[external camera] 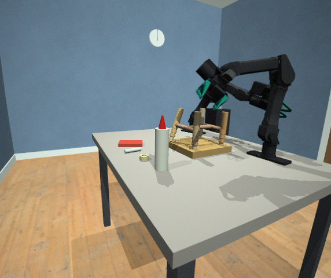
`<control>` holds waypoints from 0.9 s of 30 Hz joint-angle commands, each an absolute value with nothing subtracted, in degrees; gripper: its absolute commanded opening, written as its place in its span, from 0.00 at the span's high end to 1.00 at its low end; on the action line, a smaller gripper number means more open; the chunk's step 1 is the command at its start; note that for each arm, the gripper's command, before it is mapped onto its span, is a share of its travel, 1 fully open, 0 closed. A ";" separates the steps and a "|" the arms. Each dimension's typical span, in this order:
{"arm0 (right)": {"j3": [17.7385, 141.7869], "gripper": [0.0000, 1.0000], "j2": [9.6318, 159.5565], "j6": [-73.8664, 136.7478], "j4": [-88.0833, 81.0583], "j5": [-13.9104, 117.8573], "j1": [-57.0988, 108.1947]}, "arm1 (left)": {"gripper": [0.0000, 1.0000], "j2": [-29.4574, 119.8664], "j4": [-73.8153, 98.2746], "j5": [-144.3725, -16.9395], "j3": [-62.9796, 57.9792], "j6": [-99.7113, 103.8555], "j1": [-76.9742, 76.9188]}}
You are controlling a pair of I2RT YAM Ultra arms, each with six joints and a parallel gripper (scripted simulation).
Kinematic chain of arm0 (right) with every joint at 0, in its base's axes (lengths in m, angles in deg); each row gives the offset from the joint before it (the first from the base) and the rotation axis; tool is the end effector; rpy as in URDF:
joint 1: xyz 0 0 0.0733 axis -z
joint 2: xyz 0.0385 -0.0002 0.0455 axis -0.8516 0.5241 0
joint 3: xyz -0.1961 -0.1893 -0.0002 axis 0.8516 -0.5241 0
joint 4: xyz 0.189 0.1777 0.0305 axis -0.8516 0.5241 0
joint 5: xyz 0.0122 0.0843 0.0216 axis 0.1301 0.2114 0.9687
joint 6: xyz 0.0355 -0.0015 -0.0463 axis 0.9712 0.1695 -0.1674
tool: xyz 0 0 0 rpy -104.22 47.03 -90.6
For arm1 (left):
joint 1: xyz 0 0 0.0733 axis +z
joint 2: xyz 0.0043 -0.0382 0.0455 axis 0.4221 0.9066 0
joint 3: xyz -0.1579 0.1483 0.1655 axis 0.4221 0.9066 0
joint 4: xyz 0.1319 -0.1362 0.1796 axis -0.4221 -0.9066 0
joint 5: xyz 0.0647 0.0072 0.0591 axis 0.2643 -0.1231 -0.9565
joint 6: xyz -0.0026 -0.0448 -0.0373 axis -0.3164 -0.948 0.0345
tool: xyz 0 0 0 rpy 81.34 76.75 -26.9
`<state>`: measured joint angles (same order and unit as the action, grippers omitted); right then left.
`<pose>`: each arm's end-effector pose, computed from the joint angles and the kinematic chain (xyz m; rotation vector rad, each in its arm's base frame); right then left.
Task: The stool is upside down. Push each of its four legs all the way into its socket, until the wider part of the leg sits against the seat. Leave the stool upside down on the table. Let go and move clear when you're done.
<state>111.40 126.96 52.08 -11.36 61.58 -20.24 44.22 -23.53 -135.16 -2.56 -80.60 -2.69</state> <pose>0.0944 0.5249 0.2565 -1.2013 1.7806 1.3428 0.2848 -0.1108 0.3254 -1.2862 1.5956 -0.0881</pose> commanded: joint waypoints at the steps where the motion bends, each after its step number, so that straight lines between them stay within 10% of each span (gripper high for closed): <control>1: 105.13 0.31 122.03 51.37 -14.41 62.52 -19.32 | 0.31 43.44 -24.01 -127.92 -3.27 -80.48 -3.05; 27: 96.04 0.31 99.50 39.89 -22.75 63.54 -9.05 | 0.31 40.05 -25.25 -102.63 -7.21 -54.38 -14.16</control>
